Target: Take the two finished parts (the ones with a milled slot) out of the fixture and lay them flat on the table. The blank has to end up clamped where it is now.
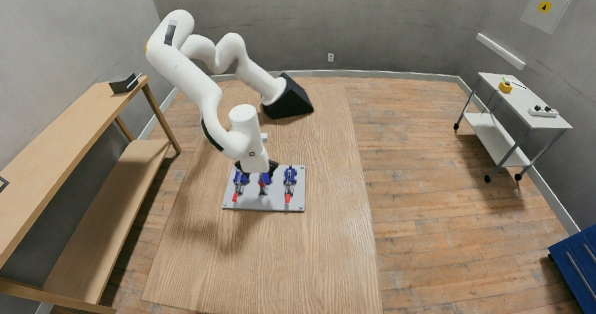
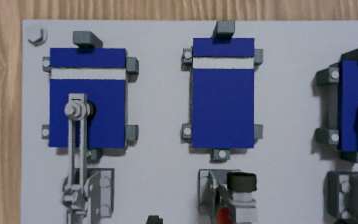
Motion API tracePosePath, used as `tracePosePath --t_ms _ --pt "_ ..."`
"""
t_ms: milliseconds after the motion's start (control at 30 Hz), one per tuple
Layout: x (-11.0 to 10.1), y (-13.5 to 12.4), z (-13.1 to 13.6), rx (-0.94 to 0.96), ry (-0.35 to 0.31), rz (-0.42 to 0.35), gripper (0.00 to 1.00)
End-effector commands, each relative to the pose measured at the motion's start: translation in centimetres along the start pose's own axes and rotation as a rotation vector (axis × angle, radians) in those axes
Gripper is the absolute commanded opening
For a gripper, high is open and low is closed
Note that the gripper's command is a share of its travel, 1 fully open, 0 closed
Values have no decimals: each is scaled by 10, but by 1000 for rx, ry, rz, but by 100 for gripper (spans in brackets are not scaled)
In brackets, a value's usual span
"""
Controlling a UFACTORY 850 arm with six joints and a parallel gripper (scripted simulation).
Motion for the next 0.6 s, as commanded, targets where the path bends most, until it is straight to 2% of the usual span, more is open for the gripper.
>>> tracePosePath --t_ms 0,567 --pt "-1 7 0 0 -1 -2 100" --pt "-1 57 1 0 -1 -2 100"
Point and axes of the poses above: the point where the finger pads meet when closed, its own x axis out along the fingers, its own z axis across the jaws, y = z × x, the point moved 4 cm from there along -x, back along the fingers, and after that the axes turned 1 degree about -x, right-handed, at the moved point
